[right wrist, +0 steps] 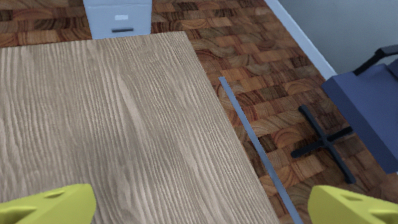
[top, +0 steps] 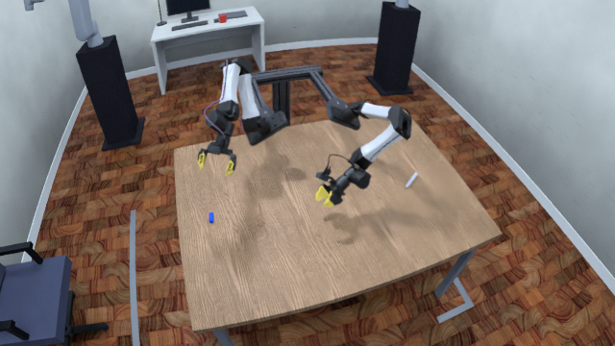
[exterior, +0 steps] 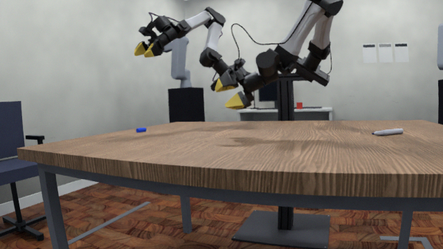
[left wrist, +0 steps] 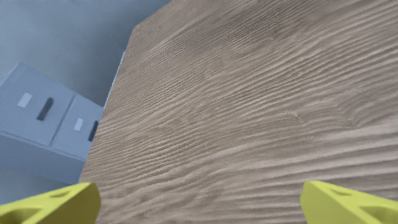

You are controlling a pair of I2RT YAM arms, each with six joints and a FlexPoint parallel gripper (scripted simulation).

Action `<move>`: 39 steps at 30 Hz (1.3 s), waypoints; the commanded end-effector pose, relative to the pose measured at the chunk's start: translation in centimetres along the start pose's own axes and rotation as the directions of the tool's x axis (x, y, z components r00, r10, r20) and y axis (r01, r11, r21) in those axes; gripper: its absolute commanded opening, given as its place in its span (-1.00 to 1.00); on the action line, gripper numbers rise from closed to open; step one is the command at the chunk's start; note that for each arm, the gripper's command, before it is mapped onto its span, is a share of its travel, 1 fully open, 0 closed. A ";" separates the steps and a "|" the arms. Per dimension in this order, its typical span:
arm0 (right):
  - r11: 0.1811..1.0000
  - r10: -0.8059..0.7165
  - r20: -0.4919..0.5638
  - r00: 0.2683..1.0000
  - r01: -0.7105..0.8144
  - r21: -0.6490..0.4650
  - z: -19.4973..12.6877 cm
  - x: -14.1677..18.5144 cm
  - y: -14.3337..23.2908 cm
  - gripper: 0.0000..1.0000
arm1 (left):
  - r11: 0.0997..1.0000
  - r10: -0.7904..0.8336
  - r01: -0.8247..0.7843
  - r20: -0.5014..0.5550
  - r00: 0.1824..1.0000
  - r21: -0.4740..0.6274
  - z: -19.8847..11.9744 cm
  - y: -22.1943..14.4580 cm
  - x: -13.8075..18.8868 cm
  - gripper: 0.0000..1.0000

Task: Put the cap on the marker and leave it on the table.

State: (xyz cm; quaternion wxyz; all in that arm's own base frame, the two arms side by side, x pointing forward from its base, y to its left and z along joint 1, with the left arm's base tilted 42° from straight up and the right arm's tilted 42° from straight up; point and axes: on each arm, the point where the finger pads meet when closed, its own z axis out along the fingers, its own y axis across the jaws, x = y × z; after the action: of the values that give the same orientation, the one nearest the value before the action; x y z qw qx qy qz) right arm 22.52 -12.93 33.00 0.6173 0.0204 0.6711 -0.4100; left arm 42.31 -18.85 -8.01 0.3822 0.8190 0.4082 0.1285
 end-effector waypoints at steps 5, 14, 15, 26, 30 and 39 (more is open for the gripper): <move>1.000 0.005 0.013 1.000 -0.005 0.011 -0.1 -0.4 -0.4 1.00 | 1.000 0.009 -0.009 0.005 1.000 -0.015 0.0 0.7 -0.3 1.00; 1.000 0.005 0.013 1.000 -0.005 0.011 -0.1 -0.4 -0.4 1.00 | 1.000 0.009 -0.009 0.005 1.000 -0.015 0.0 0.7 -0.3 1.00; 1.000 0.005 0.013 1.000 -0.005 0.011 -0.1 -0.4 -0.4 1.00 | 1.000 0.009 -0.009 0.005 1.000 -0.015 0.0 0.7 -0.3 1.00; 0.999 -0.007 -0.087 0.996 0.003 -0.053 0.7 1.5 0.3 1.00 | 0.996 -0.037 0.034 -0.034 0.999 -0.076 -0.1 4.9 -0.3 1.00; 0.996 -0.043 -0.199 0.979 0.027 -0.083 1.8 3.7 0.4 1.00 | 0.975 -0.215 0.210 -0.050 0.975 -0.078 -1.3 5.4 2.6 1.00; 0.988 -0.129 -0.506 0.853 0.066 -0.141 4.9 10.2 -0.4 1.00 | 0.793 -0.607 0.597 -0.075 0.791 -0.123 -4.8 6.7 8.8 1.00</move>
State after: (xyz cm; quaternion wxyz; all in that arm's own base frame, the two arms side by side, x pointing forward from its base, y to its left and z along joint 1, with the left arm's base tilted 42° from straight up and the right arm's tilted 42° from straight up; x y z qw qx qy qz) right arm 23.65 -19.34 25.83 0.4459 0.0552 0.8041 -0.3894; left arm 47.77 -13.83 -3.73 0.4066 0.6857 0.5954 0.0999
